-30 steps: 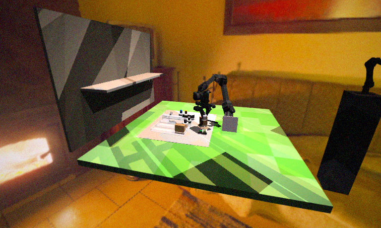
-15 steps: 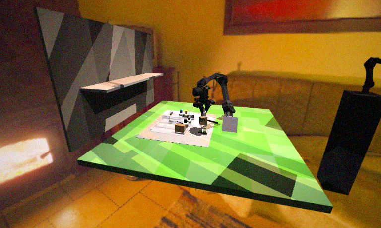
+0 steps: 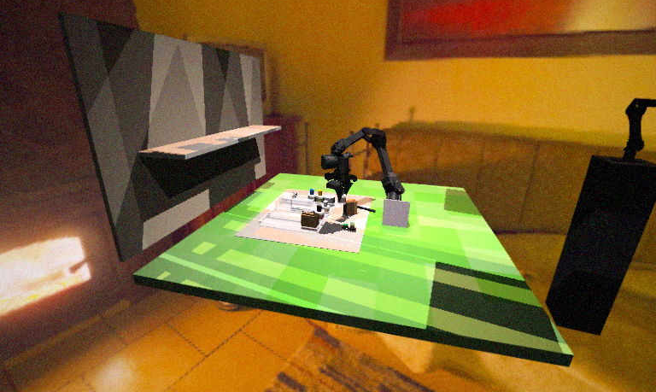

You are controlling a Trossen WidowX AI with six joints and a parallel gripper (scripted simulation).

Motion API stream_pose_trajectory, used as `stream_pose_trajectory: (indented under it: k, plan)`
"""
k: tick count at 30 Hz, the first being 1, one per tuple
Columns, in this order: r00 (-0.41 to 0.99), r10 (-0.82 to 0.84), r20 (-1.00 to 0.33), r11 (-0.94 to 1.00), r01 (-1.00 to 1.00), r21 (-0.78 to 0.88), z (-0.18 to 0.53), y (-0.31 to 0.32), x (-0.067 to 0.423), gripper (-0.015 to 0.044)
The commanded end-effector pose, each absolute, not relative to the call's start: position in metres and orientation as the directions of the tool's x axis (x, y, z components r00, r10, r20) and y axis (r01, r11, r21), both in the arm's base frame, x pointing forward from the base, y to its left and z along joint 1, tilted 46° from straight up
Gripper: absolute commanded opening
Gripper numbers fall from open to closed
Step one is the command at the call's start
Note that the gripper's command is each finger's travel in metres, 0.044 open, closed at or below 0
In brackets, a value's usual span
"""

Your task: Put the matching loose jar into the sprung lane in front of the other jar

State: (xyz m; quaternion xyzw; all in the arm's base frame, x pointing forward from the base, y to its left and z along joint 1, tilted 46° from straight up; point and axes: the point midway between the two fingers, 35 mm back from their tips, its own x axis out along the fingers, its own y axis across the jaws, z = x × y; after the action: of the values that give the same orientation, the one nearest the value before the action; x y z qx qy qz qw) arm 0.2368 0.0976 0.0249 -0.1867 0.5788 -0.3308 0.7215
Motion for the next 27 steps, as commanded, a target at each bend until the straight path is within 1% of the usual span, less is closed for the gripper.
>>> stream_pose_trajectory:
  k: [1, 11, 27]
  plan:
    - [0.121, -0.696, -0.708, 0.718, 0.155, -0.679, 0.022, 0.093, 0.252, 0.0]
    - [0.129, -0.701, -0.701, 0.699, -0.069, -0.712, 0.017, 0.081, 0.279, 0.0]
    - [0.13, -0.702, -0.7, 0.697, -0.073, -0.713, 0.0, 0.063, 0.282, 0.0]
